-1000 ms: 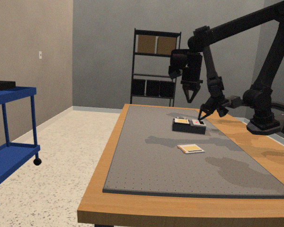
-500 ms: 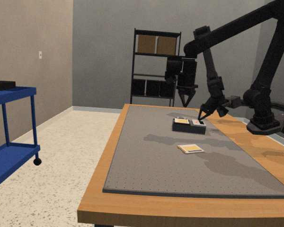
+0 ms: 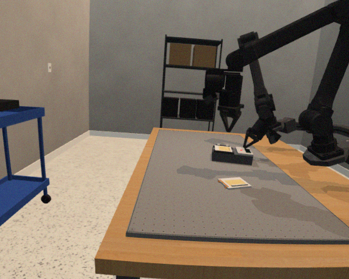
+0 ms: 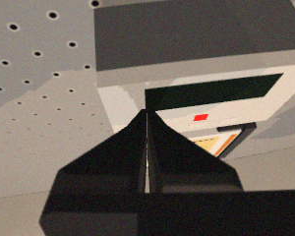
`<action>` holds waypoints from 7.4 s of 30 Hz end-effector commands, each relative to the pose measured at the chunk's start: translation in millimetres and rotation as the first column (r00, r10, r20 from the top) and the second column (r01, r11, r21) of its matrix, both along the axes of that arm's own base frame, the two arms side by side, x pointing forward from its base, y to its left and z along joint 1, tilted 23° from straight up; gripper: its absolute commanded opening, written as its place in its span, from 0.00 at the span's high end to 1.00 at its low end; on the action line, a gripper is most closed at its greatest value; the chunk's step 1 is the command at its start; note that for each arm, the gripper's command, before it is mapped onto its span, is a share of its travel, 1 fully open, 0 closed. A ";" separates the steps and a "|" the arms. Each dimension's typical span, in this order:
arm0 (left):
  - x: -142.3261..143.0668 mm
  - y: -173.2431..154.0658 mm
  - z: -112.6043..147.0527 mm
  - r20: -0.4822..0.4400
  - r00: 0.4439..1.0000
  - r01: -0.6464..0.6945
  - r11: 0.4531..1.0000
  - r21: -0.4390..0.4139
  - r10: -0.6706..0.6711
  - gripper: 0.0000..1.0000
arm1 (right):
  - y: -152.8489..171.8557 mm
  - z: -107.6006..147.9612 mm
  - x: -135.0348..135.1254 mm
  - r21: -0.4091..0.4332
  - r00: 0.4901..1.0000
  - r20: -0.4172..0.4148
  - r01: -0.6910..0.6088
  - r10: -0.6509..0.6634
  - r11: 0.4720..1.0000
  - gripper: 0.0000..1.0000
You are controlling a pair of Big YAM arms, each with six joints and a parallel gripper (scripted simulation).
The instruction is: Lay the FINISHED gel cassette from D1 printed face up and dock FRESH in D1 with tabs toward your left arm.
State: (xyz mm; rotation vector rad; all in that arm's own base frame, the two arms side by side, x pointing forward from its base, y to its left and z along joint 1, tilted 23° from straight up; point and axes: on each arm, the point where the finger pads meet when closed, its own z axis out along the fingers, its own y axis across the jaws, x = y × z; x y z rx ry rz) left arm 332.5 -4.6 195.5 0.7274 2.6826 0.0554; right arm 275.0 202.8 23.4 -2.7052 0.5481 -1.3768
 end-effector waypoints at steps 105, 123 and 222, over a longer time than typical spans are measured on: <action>22.6 -108.2 -27.9 0.066 0.833 0.538 0.833 0.134 -0.549 1.00 | -31.8 -51.8 -19.1 -0.096 0.994 -0.112 -0.004 -0.007 0.995 1.00; 20.4 -141.5 -37.4 0.060 0.686 0.706 0.683 0.184 -0.725 1.00 | -31.8 -51.8 -19.1 -0.096 0.994 -0.112 -0.004 -0.007 0.995 1.00; -0.7 -243.3 -82.5 0.052 0.401 0.877 0.400 0.266 -0.915 1.00 | -31.8 -51.8 -19.1 -0.096 0.994 -0.112 -0.004 -0.007 0.995 1.00</action>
